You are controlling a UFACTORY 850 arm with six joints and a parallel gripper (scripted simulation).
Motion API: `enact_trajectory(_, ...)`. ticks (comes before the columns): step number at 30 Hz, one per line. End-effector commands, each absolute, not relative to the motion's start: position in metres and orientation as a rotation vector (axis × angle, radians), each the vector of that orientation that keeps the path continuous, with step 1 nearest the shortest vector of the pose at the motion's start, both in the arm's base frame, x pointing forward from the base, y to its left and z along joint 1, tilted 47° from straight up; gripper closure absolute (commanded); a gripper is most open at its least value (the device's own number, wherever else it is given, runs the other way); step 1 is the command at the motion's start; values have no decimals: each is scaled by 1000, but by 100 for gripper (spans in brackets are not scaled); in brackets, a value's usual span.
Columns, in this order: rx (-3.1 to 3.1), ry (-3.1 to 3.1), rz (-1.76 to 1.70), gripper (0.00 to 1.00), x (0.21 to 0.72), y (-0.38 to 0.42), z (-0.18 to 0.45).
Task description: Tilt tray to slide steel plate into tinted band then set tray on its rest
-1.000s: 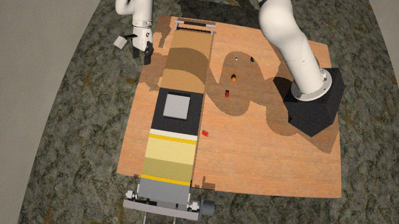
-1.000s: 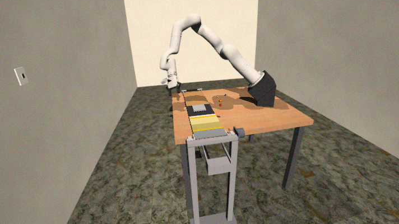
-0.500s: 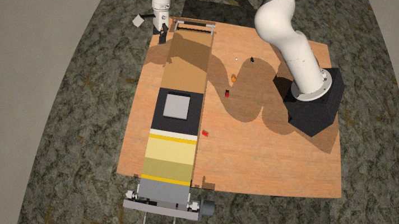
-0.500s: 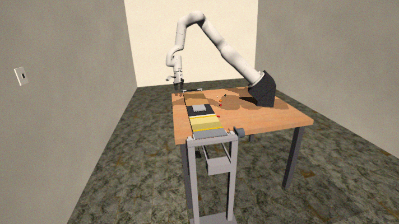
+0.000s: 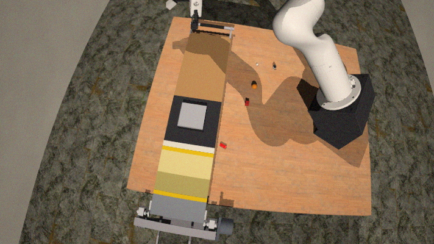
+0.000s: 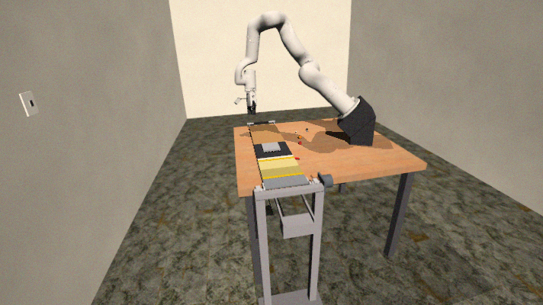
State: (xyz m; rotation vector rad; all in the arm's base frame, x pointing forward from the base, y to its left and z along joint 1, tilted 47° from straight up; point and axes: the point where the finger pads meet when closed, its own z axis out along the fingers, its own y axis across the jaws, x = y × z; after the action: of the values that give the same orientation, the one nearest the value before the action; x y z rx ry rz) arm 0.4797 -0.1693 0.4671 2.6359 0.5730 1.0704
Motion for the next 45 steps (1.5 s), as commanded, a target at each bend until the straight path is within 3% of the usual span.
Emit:
enact_trajectory(1,2638,405,1064,0,451,-204,468)
enact_trajectory(18,2620,125,1050,0,401,-252,465)
enact_trajectory(45,2618,109,1049,0,398,-255,465)
